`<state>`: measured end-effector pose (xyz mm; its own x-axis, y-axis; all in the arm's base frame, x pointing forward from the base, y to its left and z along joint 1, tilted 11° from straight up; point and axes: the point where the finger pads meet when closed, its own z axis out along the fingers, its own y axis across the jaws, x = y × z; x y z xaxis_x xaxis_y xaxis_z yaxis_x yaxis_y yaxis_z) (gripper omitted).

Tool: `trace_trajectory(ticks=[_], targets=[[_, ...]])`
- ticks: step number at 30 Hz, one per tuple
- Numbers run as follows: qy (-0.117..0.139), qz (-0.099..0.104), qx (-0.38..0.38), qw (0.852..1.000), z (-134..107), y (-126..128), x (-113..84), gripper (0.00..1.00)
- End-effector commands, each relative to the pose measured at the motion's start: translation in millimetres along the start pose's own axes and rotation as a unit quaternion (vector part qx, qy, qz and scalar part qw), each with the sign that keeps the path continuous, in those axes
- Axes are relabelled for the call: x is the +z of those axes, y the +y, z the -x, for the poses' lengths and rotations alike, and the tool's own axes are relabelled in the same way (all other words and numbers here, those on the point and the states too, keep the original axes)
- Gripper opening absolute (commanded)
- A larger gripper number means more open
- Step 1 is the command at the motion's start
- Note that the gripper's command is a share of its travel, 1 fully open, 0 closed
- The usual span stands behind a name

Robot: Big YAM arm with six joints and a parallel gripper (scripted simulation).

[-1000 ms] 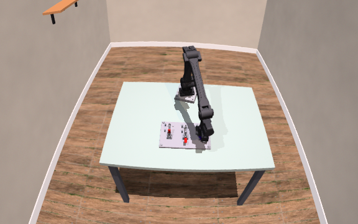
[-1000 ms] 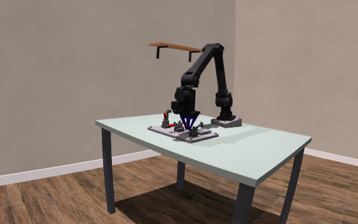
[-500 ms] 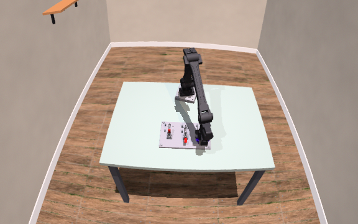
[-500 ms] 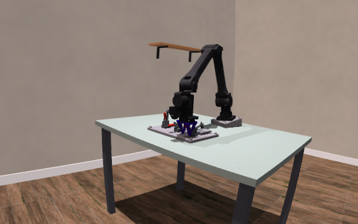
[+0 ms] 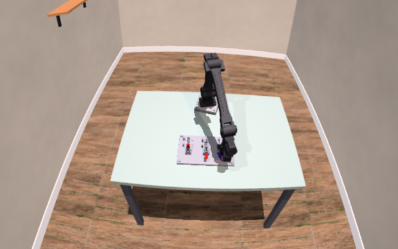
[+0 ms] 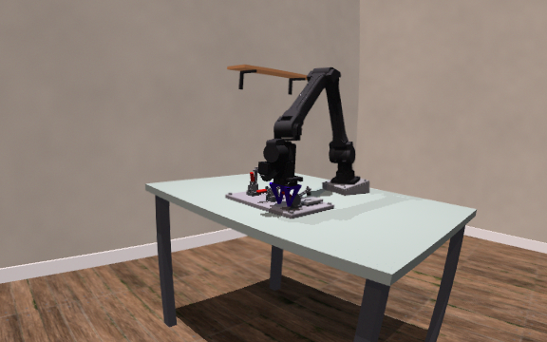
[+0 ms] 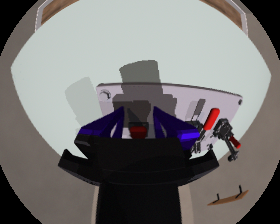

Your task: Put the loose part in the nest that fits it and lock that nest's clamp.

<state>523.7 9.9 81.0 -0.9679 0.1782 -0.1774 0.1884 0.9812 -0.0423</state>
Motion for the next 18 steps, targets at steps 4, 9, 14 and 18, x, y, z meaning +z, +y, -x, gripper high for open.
trace_trajectory(ticks=[4,9,14,18], targets=[[-0.028,0.004,0.001,1.000,20,0,-21.8,0.45],[-0.035,0.006,0.001,0.999,25,1,-34.5,0.45],[-0.036,0.007,0.001,0.999,24,6,-48.9,0.45],[-0.036,0.008,0.002,0.999,22,8,-65.9,0.45]])
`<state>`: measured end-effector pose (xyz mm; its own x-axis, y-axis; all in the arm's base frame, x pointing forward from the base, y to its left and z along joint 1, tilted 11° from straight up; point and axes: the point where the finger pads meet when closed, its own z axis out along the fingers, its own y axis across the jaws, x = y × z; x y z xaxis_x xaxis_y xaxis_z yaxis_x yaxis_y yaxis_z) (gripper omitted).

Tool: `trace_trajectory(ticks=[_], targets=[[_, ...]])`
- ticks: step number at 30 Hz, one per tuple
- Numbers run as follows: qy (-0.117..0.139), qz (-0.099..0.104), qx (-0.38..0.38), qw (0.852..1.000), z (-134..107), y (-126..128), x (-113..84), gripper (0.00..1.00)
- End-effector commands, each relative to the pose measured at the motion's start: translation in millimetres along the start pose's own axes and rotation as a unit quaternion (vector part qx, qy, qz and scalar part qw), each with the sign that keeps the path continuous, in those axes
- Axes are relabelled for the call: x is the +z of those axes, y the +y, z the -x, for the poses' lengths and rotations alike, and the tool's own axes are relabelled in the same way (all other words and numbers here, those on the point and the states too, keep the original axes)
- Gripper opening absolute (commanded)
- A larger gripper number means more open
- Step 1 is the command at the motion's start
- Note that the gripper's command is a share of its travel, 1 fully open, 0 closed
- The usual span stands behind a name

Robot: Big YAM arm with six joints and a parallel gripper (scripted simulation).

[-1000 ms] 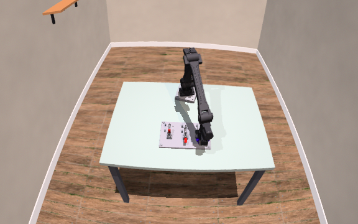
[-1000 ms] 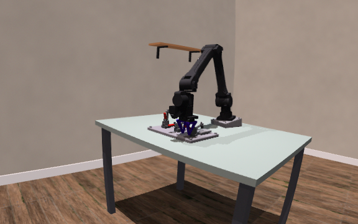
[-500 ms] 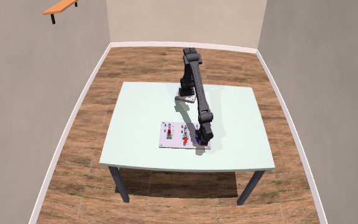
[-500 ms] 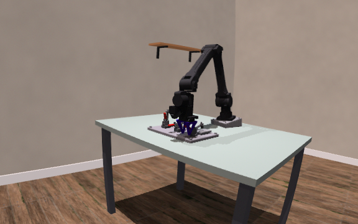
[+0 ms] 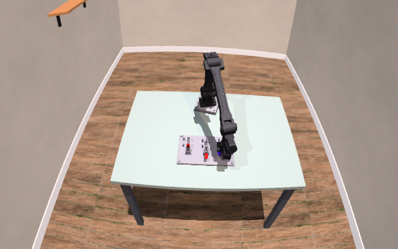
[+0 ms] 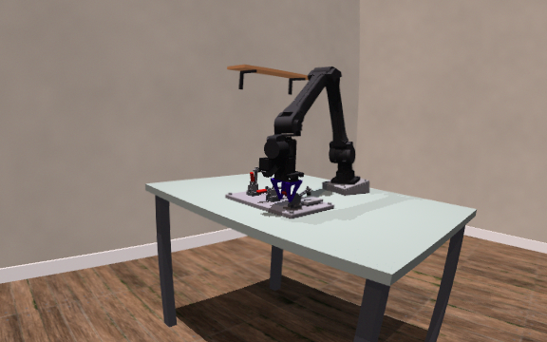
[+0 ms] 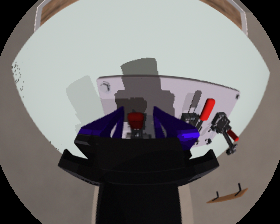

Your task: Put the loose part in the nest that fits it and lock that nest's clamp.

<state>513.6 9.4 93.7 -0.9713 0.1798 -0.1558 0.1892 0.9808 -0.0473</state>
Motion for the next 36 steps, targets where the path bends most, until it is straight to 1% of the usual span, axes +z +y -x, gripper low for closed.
trace_trajectory(ticks=[1,5,7,9,12,13,29,30,36], targets=[[-0.047,0.010,0.002,0.999,28,11,-56.7,0.45],[-0.048,0.010,0.001,0.999,27,10,-71.5,0.45],[-0.048,0.010,0.001,0.999,27,10,-71.5,0.45],[-0.038,0.008,-0.001,0.999,26,11,-66.2,0.45],[-0.047,0.011,0.001,0.999,27,10,-79.9,0.45],[-0.048,0.011,0.000,0.999,27,10,-81.0,0.45],[-0.047,0.010,0.000,0.999,27,10,-79.4,0.45],[-0.047,0.010,0.000,0.999,27,10,-79.4,0.00],[-0.047,0.010,0.000,0.999,27,10,-79.4,0.00]])
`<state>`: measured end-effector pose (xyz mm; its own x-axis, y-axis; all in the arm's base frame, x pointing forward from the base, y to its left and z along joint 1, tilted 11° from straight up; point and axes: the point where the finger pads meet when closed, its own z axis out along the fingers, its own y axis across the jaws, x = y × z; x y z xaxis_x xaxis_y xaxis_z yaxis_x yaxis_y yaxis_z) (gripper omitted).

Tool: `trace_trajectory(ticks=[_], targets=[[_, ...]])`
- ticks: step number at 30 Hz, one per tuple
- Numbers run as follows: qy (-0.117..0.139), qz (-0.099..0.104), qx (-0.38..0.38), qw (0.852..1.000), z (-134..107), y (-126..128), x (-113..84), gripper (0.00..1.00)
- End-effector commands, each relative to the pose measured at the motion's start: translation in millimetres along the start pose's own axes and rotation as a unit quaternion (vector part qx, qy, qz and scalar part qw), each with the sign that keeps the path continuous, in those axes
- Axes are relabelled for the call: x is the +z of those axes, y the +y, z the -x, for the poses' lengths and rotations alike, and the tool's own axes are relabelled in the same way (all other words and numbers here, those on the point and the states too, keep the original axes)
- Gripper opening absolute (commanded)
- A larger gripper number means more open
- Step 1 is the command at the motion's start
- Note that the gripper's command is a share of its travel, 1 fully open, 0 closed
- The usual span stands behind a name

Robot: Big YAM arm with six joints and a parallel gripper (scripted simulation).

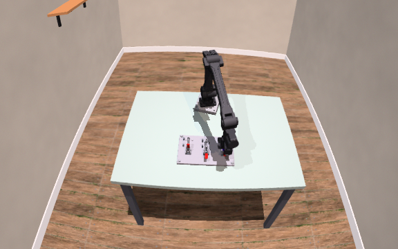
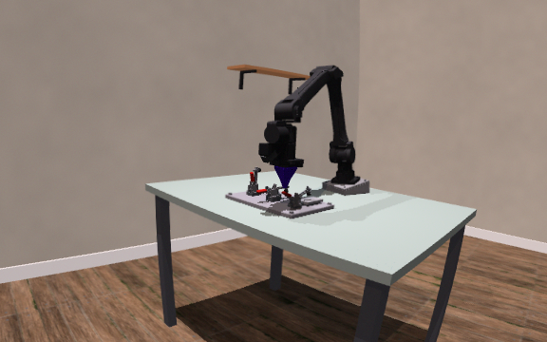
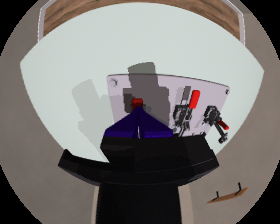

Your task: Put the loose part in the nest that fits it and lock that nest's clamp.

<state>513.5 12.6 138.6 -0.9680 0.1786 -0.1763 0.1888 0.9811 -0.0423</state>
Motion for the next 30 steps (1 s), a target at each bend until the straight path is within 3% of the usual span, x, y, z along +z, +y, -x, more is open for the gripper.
trace_trajectory(ticks=[1,30], targets=[[-0.037,0.008,0.000,0.999,21.5,9.4,-34.4,0.00],[-0.035,0.008,0.000,0.999,17.9,9.3,-32.8,0.00]])
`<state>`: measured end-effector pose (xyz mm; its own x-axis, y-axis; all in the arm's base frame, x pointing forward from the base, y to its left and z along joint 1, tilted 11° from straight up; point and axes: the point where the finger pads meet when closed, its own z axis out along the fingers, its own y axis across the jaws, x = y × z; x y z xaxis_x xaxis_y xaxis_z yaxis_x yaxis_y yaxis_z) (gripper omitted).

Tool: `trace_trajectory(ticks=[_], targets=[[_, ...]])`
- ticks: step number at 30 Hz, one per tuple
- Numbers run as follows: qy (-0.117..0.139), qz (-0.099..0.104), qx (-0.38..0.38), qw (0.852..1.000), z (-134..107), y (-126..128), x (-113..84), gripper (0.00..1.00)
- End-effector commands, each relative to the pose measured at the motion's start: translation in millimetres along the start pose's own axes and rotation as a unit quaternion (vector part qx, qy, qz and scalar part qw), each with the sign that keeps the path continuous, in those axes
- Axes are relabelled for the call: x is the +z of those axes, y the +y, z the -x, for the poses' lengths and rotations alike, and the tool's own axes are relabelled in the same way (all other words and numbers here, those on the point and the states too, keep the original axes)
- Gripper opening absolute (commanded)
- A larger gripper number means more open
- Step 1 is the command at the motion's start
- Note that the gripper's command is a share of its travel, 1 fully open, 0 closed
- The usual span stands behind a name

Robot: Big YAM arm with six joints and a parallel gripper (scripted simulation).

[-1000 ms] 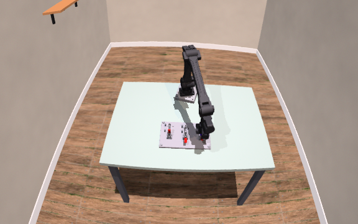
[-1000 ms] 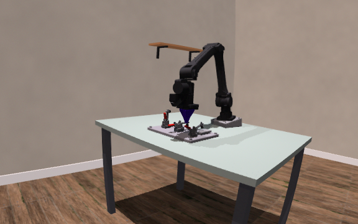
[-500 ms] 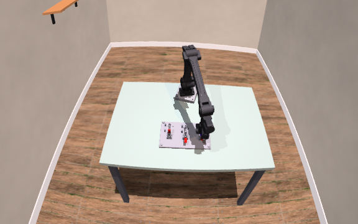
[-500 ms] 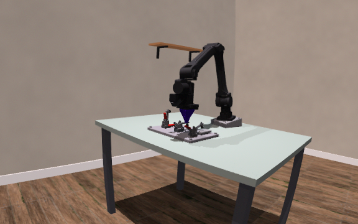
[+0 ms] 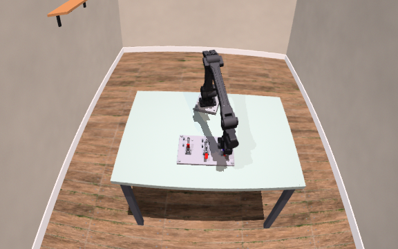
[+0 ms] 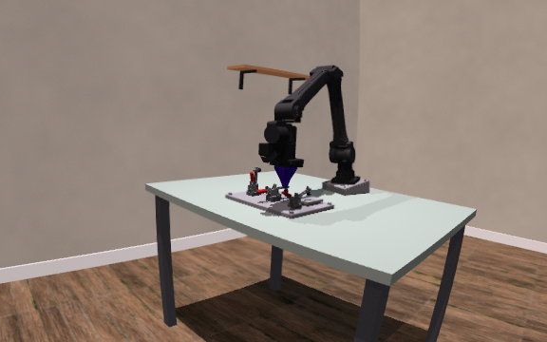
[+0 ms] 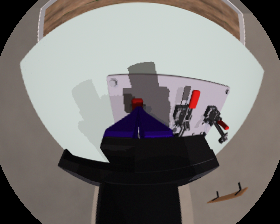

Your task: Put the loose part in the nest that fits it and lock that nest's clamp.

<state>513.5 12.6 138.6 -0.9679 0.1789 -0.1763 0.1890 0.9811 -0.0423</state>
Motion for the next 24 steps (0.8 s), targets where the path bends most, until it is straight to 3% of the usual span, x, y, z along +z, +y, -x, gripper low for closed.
trace_trajectory(ticks=[1,5,24], targets=[[-0.032,0.007,0.000,0.999,15,9,-30.1,0.00],[-0.015,0.003,-0.001,1.000,-1,7,-16.2,0.00],[-0.024,0.005,-0.001,1.000,1,8,-18.6,0.00]])
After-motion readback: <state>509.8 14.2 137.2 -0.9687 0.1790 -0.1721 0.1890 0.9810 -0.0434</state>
